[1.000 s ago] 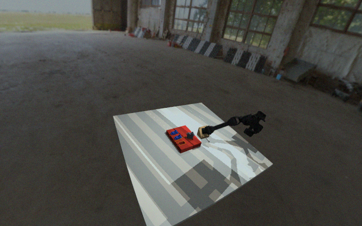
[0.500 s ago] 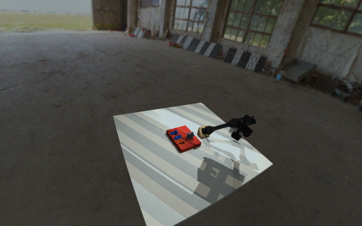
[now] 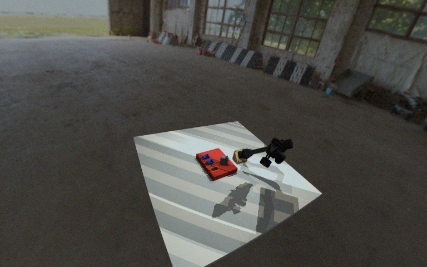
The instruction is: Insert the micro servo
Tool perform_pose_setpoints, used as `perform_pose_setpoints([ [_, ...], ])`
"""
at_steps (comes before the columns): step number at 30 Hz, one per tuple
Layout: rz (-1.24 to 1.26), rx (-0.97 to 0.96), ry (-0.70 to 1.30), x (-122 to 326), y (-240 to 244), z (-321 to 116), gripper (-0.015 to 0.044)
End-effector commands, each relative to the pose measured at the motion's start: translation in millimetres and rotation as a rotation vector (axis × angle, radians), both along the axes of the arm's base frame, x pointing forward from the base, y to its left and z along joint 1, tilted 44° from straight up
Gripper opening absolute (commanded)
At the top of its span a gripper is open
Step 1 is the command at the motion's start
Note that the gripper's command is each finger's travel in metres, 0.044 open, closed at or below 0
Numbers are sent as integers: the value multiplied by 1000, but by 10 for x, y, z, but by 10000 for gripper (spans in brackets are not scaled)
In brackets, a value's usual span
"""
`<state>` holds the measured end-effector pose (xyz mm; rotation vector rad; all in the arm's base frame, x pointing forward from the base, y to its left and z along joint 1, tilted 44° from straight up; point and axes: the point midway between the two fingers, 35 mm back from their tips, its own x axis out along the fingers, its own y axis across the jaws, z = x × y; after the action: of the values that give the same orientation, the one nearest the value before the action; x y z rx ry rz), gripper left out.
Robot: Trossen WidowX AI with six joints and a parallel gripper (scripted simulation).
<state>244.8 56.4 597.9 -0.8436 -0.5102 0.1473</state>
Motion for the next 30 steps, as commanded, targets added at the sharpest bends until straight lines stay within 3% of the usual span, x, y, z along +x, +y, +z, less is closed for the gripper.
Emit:
perform_pose_setpoints([
  [1, -7, 6, 129, 311, -40, -323, 440],
  [16, -60, 103, 570, 1024, -338, -1465, 440],
  [30, -117, 257, 980, 1263, -659, -2571, 440],
])
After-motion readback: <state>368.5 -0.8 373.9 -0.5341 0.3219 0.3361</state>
